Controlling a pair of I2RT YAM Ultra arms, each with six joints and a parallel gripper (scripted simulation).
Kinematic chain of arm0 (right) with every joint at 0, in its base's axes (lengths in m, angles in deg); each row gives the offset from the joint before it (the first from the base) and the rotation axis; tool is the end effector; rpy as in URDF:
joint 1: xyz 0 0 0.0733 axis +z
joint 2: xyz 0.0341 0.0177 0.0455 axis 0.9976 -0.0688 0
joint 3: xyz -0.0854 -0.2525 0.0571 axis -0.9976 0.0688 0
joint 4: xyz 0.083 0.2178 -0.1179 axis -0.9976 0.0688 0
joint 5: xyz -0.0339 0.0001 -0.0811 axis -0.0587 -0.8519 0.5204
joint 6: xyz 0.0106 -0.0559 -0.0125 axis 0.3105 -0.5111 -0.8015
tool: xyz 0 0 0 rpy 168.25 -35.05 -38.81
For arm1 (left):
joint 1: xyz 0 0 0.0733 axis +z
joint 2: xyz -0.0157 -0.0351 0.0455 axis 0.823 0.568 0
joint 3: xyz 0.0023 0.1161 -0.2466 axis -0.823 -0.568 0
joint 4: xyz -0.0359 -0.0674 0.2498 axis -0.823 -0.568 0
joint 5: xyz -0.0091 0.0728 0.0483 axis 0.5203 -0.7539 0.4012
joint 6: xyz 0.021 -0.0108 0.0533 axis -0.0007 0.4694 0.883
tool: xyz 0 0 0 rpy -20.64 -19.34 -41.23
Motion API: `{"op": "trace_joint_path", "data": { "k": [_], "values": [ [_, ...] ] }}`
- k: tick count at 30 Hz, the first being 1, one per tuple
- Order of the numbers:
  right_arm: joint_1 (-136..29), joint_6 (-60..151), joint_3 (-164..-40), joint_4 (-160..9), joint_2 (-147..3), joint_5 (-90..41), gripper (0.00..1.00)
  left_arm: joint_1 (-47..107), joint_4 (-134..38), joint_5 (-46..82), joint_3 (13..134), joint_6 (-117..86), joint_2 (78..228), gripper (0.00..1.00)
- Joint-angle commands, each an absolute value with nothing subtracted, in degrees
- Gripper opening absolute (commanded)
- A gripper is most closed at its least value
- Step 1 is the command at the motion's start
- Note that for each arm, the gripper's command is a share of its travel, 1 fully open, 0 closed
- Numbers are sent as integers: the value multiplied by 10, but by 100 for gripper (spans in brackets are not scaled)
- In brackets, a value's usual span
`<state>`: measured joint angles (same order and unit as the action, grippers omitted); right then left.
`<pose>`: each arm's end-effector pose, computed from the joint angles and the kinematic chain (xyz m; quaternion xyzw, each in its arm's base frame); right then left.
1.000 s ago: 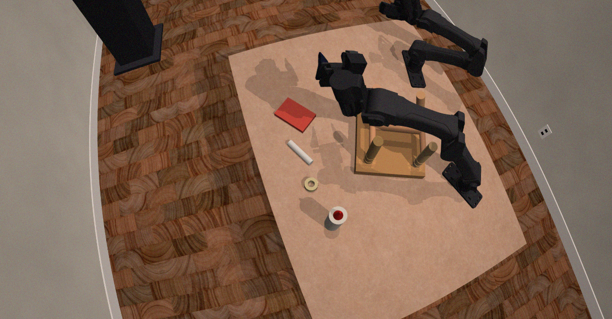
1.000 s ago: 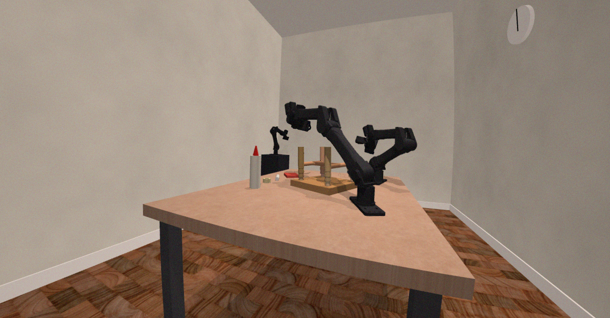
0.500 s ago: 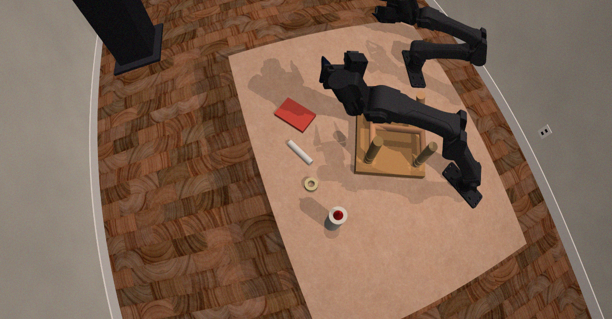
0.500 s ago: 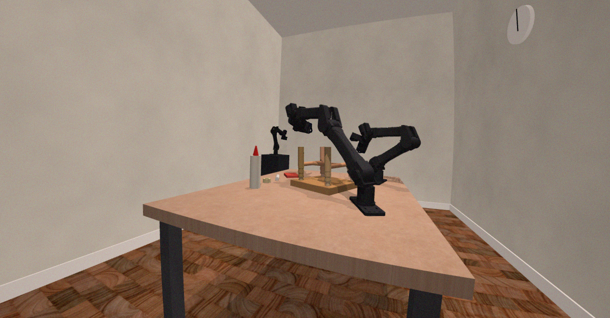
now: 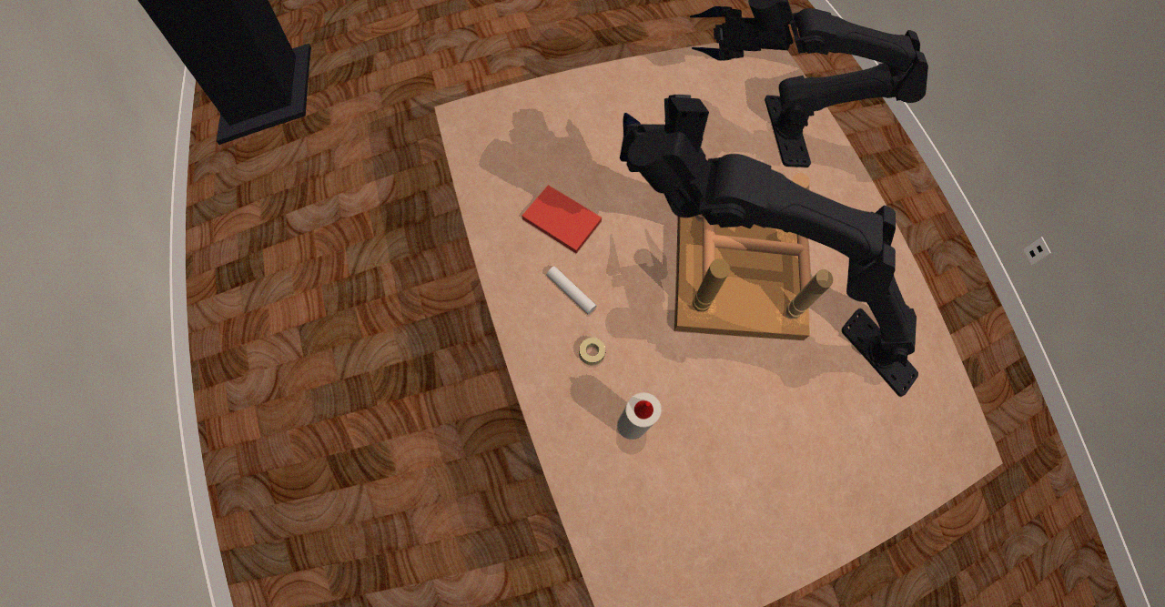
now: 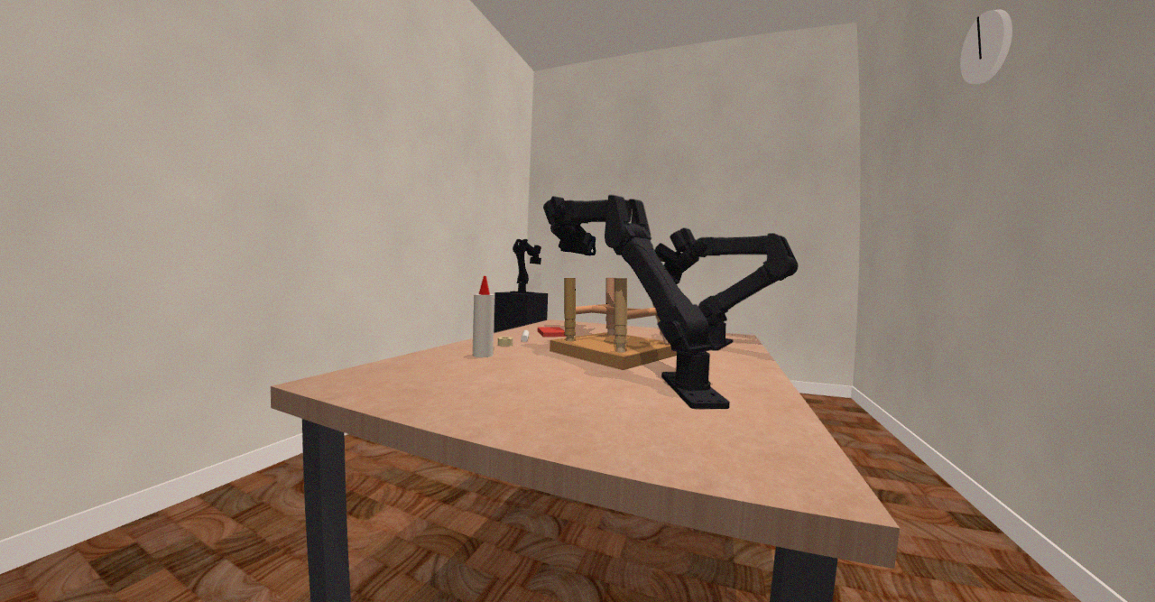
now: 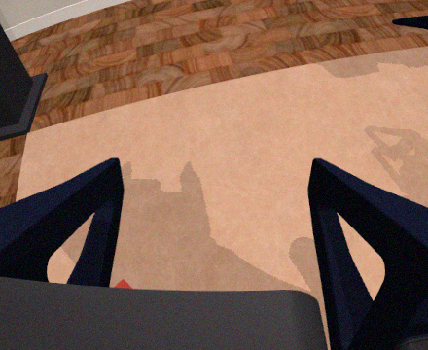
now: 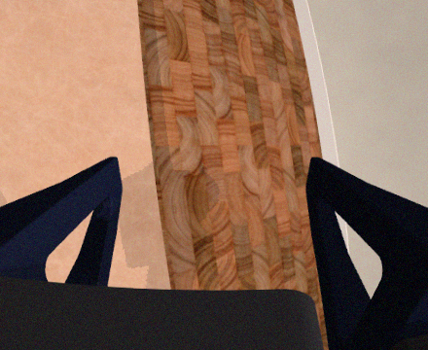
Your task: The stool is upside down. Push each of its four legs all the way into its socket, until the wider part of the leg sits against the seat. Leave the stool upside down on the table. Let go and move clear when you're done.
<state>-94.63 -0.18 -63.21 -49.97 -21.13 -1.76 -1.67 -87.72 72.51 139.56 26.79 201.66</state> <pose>0.1372 -0.0330 0.2728 -0.1958 0.8330 -0.3509 0.3803 0.2491 -0.4473 0.3439 0.7322 0.3526 -0.4784 0.3328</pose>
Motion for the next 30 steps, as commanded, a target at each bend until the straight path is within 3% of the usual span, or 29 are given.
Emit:
{"op": "trace_joint_path", "data": {
  "k": [1,30],
  "values": [
    [-913,26,-665,-494,-225,-56,69,-27,-924,720,1383,294,1994,69],
    [-569,195,-752,-450,-309,-296,69,-50,-1159,646,1358,457,1949,69]
  ]
}}
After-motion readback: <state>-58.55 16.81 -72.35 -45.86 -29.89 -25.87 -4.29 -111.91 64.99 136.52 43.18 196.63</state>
